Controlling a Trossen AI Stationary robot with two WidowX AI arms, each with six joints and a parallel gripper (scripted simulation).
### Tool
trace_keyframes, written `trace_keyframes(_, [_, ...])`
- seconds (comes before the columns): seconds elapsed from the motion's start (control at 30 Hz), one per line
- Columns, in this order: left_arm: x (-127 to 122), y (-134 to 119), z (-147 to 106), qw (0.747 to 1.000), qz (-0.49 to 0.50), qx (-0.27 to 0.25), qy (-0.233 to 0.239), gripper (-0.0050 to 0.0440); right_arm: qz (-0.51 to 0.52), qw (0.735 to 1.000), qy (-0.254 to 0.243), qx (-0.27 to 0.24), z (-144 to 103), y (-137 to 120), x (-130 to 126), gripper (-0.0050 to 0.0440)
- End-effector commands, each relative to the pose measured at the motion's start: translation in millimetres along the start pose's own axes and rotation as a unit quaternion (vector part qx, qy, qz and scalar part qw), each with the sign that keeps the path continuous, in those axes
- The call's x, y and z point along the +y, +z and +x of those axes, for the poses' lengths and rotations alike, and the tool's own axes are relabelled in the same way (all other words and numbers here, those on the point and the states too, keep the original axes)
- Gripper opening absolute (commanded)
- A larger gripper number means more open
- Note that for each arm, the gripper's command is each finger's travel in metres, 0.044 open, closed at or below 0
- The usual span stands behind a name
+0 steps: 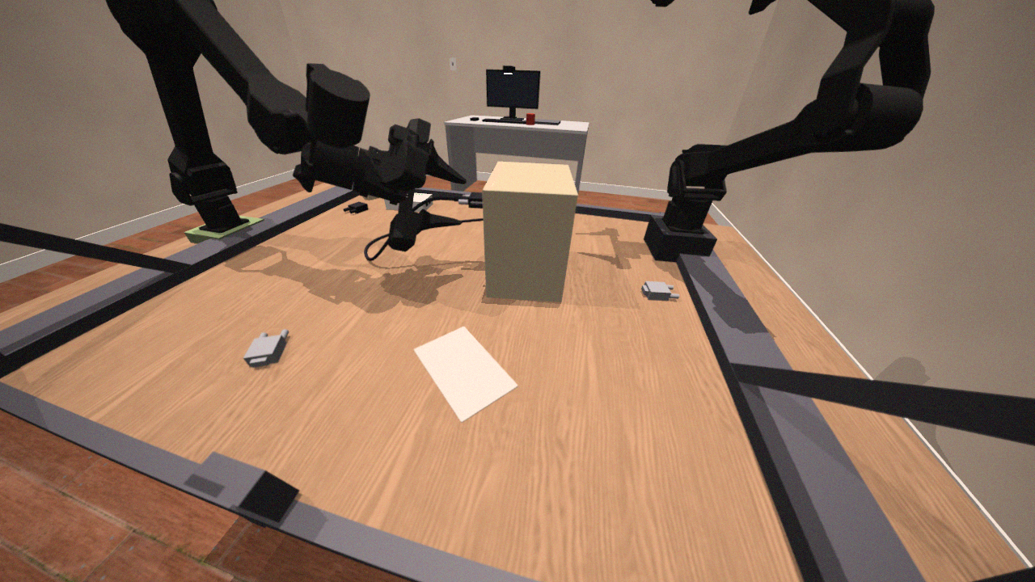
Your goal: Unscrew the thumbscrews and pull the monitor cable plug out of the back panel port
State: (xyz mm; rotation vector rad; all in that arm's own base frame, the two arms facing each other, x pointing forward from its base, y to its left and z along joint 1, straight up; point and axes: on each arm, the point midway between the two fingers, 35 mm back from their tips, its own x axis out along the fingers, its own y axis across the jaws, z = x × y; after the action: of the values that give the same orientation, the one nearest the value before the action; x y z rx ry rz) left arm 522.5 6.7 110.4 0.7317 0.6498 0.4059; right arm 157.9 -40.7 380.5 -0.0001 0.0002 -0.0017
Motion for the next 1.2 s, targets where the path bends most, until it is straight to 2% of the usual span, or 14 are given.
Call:
trace_keyframes(0.0, [9.4,9.1,-4.3,1.000,-0.012,-0.010,0.004,0.0384,-0.003,1.000,0.001,-0.001,-0.3,2.7,1.2,0.0440])
trace_keyframes(0.07, [9.4,9.1,-4.3,1.000,-0.012,-0.010,0.004,0.0432,-0.003,1.000,0.001,-0.001,-0.3,2.7,1.2,0.0440])
trace_keyframes(0.1, [9.4,9.1,-4.3,1.000,-0.012,-0.010,0.004,0.0440,-0.003,1.000,0.001,-0.001,-0.3,2.7,1.2,0.0440])
trace_keyframes(0.4, [9.3,9.3,-4.1,1.000,-0.009,-0.011,0.006,0.0440,-0.003,1.000,0.001,-0.001,-0.3,2.7,1.2,0.0440])
trace_keyframes(0.5, [7.5,11.4,-1.7,0.999,0.027,-0.020,0.030,0.0440,-0.003,1.000,0.001,-0.001,-0.3,2.7,1.2,0.0440])
trace_keyframes(0.57, [7.5,11.4,-1.7,0.999,0.027,-0.020,0.030,0.0440,-0.003,1.000,0.001,-0.001,-0.3,2.7,1.2,0.0440])
trace_keyframes(0.77, [-0.9,9.1,1.9,0.981,0.155,-0.020,0.112,0.0440,-0.003,1.000,0.001,-0.001,-0.3,2.7,1.2,0.0440])
trace_keyframes(0.93, [-1.7,7.8,-1.0,0.964,0.210,-0.013,0.162,0.0440,-0.003,1.000,0.001,-0.001,-0.3,2.7,1.2,0.0440])
trace_keyframes(1.13, [-2.7,5.9,-2.0,0.958,0.226,-0.007,0.174,0.0440,-0.003,1.000,0.001,-0.001,-0.3,2.7,1.2,0.0440])
trace_keyframes(1.17, [-2.7,5.9,-2.0,0.958,0.226,-0.007,0.174,0.0416,-0.003,1.000,0.001,-0.001,-0.3,2.7,1.2,0.0440])
